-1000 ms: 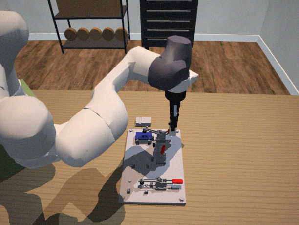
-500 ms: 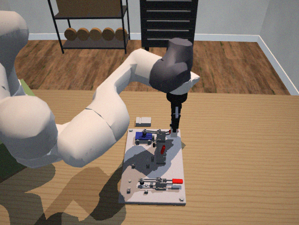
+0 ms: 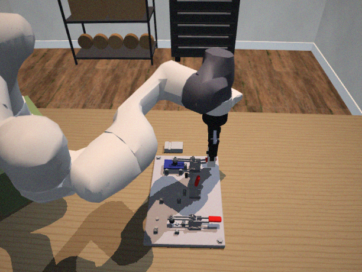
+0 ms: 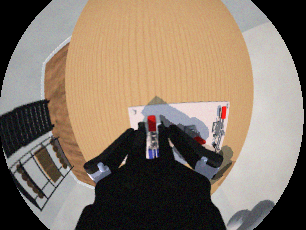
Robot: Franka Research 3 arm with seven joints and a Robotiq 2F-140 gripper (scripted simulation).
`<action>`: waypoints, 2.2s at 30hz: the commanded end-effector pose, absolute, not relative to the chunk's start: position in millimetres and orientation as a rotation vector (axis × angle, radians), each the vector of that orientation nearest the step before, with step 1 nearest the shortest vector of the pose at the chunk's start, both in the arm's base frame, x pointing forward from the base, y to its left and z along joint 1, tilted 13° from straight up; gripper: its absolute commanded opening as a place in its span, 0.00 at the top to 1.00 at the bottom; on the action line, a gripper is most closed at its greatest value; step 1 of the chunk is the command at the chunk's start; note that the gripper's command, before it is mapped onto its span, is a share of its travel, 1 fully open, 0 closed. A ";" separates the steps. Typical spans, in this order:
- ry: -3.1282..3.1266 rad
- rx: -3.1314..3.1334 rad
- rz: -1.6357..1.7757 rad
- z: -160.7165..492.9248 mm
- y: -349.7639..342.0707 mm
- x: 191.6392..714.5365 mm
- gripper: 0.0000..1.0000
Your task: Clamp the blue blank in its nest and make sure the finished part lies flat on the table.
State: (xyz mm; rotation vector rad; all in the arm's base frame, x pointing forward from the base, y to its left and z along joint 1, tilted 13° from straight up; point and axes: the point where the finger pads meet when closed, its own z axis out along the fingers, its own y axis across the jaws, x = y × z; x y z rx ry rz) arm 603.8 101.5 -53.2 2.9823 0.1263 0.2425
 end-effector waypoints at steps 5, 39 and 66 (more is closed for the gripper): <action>0.129 2.980 0.243 -57.3 100.2 605.4 1.00; 0.129 2.980 0.243 -63.7 99.5 609.5 1.00; 0.129 2.980 0.243 -64.1 99.4 609.7 0.72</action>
